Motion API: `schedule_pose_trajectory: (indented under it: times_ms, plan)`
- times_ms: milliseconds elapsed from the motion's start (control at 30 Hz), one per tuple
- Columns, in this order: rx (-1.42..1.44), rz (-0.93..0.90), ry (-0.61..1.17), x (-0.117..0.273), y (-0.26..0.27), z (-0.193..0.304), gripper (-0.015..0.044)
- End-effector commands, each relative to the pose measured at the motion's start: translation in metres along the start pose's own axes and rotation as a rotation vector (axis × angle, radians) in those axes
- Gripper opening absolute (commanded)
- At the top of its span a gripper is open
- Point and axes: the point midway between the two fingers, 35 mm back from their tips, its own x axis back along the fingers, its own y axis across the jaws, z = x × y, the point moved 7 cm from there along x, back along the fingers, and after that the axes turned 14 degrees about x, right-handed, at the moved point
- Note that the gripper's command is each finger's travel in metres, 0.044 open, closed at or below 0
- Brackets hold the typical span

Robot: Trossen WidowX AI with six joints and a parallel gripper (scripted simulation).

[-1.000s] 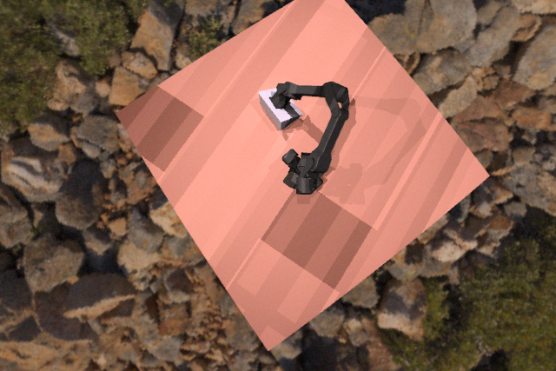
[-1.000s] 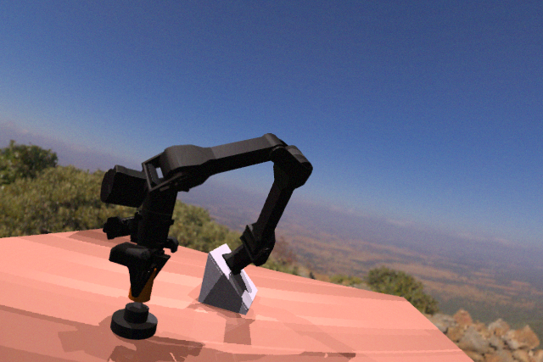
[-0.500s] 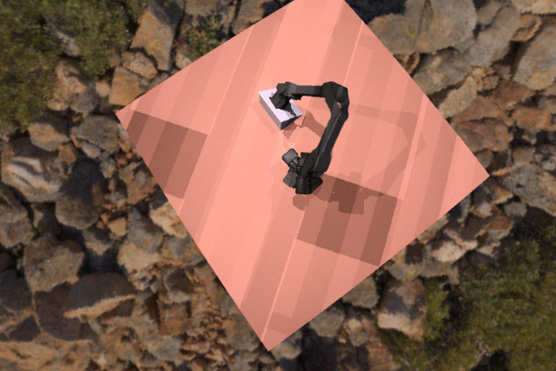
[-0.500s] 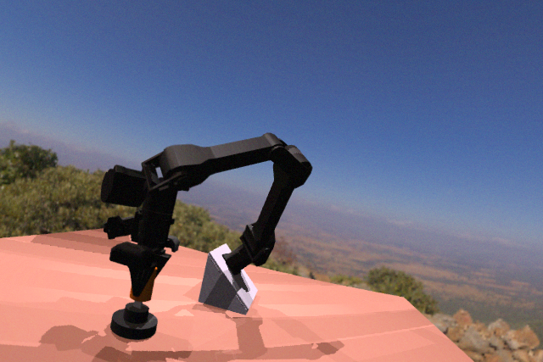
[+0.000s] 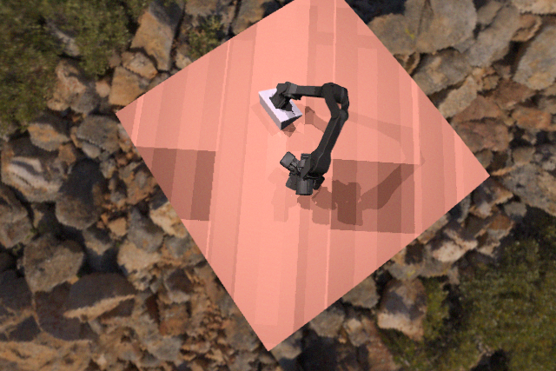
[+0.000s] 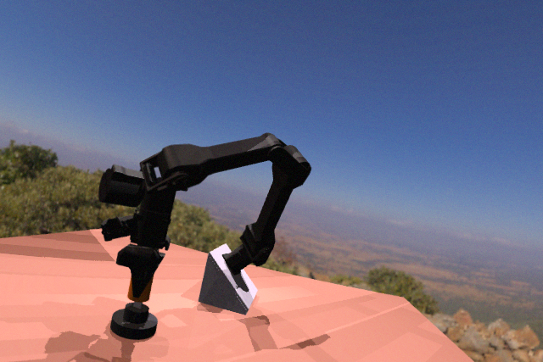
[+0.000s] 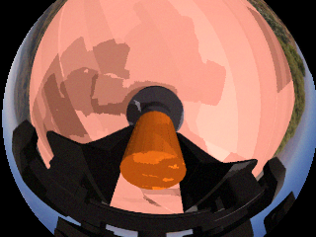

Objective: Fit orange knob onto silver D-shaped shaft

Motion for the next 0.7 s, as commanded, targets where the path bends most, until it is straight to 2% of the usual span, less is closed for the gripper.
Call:
schedule_pose_trajectory:
  times_ms: [0, 667]
  plan:
    - [0.013, -0.003, -0.003, -0.0012, 0.0014, -0.0004, 0.0]
    - [0.013, -0.003, -0.002, -0.0003, -0.0023, 0.0042, 0.0]
